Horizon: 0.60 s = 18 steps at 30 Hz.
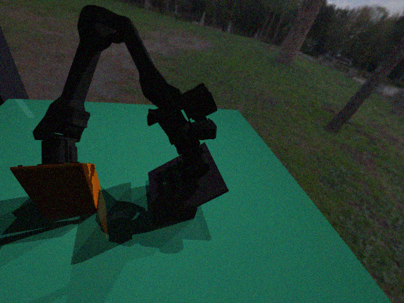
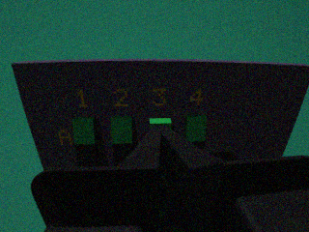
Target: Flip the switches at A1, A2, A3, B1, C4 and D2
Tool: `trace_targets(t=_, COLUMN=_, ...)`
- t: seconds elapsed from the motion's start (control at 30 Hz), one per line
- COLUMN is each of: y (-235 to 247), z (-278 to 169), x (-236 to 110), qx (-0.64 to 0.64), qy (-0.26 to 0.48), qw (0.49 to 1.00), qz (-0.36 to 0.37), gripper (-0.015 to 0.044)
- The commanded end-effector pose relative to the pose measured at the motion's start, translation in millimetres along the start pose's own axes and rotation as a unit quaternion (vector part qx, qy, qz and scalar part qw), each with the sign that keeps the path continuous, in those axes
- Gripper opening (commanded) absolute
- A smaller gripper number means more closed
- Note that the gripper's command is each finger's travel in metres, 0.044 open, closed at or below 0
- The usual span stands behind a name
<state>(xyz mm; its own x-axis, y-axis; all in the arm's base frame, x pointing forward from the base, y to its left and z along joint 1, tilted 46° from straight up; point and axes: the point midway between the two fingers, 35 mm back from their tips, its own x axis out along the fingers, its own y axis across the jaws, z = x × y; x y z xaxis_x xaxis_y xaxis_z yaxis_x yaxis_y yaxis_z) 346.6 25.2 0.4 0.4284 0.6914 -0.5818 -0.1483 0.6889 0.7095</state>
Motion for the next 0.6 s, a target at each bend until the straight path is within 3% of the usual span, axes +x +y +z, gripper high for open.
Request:
trace_targets(t=0.0, y=-0.8, z=-0.2, x=0.8, qx=0.002, qy=0.000, qw=1.000, qz=-0.003, gripper=0.0000)
trace_targets(t=0.57, y=-0.8, z=-0.2, x=3.0, qx=0.002, qy=0.000, qw=1.000, qz=-0.003, gripper=0.0000)
